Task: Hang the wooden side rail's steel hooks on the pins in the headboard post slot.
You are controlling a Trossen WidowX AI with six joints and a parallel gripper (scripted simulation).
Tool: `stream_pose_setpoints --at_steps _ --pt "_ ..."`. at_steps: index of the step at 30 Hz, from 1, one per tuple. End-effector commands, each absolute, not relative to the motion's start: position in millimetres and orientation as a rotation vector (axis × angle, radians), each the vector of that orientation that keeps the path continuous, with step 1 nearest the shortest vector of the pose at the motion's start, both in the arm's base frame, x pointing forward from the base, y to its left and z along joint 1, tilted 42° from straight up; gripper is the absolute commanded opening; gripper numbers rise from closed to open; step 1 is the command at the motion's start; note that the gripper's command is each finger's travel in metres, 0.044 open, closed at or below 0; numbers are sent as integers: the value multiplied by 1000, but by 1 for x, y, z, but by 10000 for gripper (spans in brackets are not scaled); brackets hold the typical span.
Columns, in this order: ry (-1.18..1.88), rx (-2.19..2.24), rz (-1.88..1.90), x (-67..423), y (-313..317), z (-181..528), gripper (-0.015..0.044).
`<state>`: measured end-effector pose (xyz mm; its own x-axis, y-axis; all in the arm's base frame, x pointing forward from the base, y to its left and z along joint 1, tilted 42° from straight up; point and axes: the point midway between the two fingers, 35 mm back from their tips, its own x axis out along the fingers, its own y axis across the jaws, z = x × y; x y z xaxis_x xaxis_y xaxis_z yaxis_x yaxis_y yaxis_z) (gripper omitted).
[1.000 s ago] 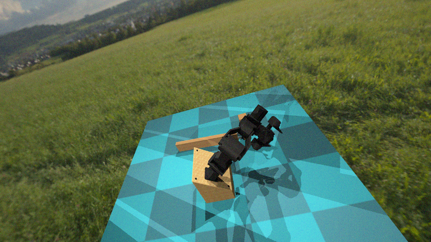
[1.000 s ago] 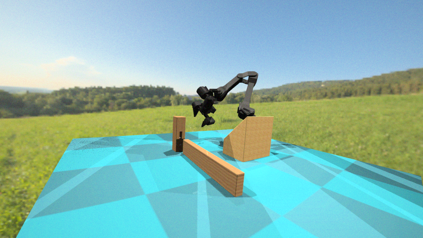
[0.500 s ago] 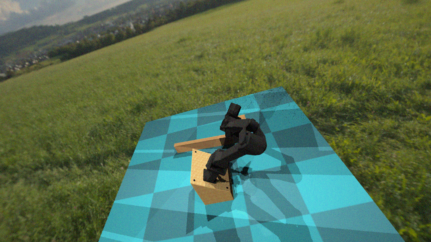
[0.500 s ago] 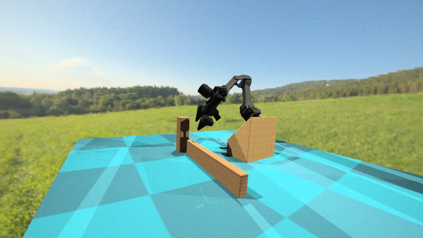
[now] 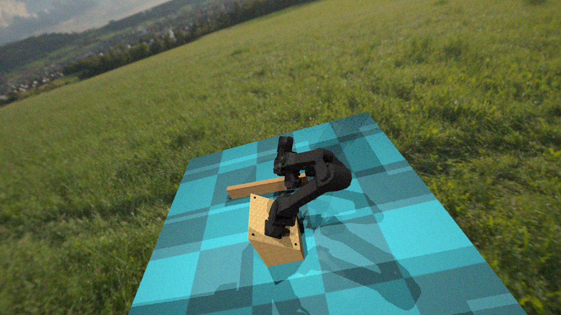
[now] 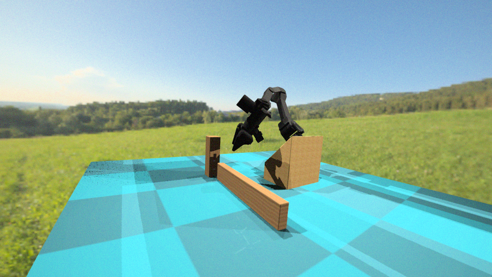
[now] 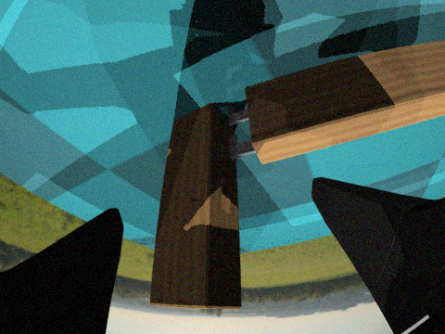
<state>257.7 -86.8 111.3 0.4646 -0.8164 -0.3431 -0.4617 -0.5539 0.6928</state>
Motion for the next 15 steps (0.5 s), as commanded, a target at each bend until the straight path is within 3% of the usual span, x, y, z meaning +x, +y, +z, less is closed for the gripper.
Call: stream_pose_setpoints --at_steps 1,11,15 --pt "-1066 2196 -917 256 -87 109 440" --pt "-1066 2196 -917 256 -87 109 440" --pt "-854 2045 -962 265 -74 101 440"
